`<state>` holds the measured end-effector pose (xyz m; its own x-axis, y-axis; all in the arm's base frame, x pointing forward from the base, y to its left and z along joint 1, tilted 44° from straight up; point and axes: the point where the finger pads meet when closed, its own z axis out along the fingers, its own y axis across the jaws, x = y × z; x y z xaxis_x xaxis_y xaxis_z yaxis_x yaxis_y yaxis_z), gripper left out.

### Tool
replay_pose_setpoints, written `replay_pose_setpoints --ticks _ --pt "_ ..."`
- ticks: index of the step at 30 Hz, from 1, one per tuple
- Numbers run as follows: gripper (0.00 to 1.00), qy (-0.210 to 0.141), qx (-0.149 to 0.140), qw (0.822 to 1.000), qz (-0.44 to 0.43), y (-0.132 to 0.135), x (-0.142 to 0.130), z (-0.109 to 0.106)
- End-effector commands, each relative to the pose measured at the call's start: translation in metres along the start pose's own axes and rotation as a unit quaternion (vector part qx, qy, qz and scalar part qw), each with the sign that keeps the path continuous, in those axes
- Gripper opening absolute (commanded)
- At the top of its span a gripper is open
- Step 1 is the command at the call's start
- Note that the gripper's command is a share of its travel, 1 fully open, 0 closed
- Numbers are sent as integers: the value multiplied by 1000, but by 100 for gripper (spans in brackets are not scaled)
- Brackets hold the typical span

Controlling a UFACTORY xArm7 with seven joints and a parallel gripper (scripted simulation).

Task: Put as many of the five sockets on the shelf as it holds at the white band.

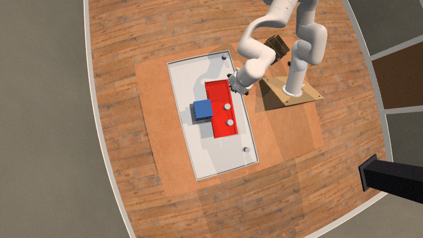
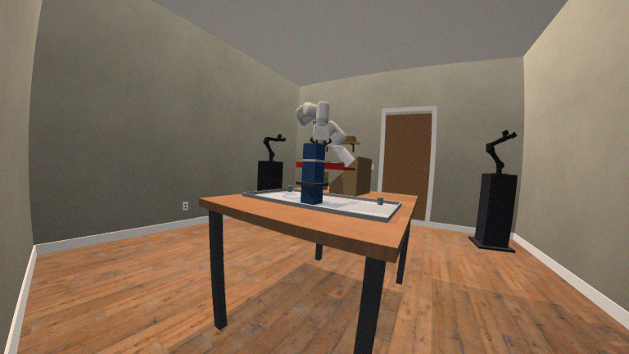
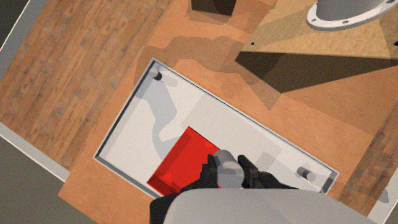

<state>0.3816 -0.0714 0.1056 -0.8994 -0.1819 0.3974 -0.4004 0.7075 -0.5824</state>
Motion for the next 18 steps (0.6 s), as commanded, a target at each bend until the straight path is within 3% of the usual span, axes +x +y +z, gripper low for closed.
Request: replay_pose_setpoints --ticks 1,4,7,11,18 --pt "0 0 -5 995 -102 -5 -8 -1" --pt "0 0 -5 987 -163 -9 -13 0" --pt "0 0 -5 987 -163 -9 -13 0" --pt "0 -1 -5 964 -264 -14 -20 2" --pt "0 -1 -5 932 -361 -20 -27 4"
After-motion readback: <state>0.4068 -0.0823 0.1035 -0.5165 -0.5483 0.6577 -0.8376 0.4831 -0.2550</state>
